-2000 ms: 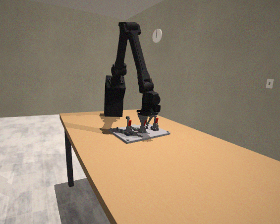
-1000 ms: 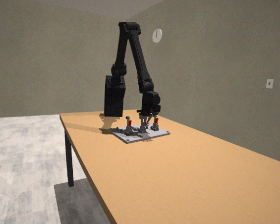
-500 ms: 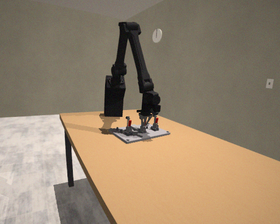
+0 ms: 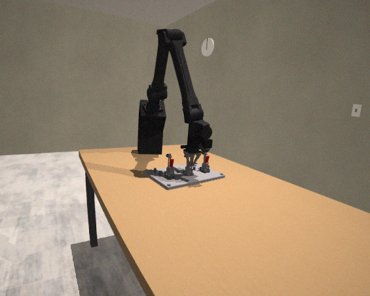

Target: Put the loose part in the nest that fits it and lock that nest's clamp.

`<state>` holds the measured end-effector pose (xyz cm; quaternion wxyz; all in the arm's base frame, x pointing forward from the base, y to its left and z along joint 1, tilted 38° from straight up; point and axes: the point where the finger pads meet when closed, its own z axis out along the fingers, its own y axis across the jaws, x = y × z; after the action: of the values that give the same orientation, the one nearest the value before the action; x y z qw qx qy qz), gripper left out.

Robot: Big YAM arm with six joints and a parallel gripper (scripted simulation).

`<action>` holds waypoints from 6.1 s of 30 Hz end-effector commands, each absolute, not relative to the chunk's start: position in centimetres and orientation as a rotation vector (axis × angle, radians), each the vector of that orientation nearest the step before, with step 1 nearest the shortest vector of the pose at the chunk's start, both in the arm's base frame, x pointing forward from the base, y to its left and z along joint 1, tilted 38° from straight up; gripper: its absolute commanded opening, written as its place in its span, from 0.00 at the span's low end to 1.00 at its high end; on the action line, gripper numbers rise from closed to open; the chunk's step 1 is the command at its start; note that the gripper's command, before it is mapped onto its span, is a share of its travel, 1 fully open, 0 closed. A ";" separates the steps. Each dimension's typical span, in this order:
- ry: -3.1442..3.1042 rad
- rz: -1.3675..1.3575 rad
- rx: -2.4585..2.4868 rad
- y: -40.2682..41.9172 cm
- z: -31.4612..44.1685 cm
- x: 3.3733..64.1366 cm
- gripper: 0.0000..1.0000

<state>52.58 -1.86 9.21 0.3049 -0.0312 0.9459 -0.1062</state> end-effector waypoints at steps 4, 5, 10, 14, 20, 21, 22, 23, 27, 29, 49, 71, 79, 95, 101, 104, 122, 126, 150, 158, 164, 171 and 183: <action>2.494 -0.278 -0.084 -1.4 10.0 54.4 0.00; 2.492 -0.278 -0.083 -1.4 10.1 54.5 0.00; 2.487 -0.276 -0.081 -1.3 10.3 55.0 0.00; 2.483 -0.275 -0.080 -1.2 10.5 55.5 0.00; 2.479 -0.275 -0.080 -1.3 10.7 56.0 0.00; 2.475 -0.274 -0.079 -1.3 10.7 56.2 0.00; 2.473 -0.274 -0.079 -1.3 10.8 56.4 0.00; 2.472 -0.274 -0.078 -1.3 10.8 56.5 0.00; 2.481 -0.277 -0.076 -1.6 10.7 56.8 0.00; 2.482 -0.279 -0.074 -1.7 10.7 57.1 0.00; 2.473 -0.285 -0.074 -2.4 10.3 59.0 0.00; 2.473 -0.286 -0.074 -2.6 9.9 59.5 0.00; 2.473 -0.286 -0.074 -2.6 9.9 59.5 0.00; 2.473 -0.286 -0.074 -2.6 9.9 59.5 0.00; 2.473 -0.286 -0.074 -2.6 9.9 59.5 0.00; 2.473 -0.286 -0.074 -2.6 9.9 59.5 0.45; 2.470 -0.281 -0.083 -1.9 10.2 59.5 0.45; 2.470 -0.281 -0.083 -1.9 10.2 59.5 0.45; 2.482 -0.275 -0.076 -0.5 14.5 55.0 0.45; 2.495 -0.276 -0.081 -0.4 14.5 54.5 0.45; 2.495 -0.278 -0.076 -0.7 14.5 54.4 0.45; 2.495 -0.278 -0.076 -0.7 14.5 54.4 0.45; 2.495 -0.278 -0.076 -0.7 14.5 54.4 0.45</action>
<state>55.12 -0.80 14.41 0.3135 -0.0308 0.9431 -0.1062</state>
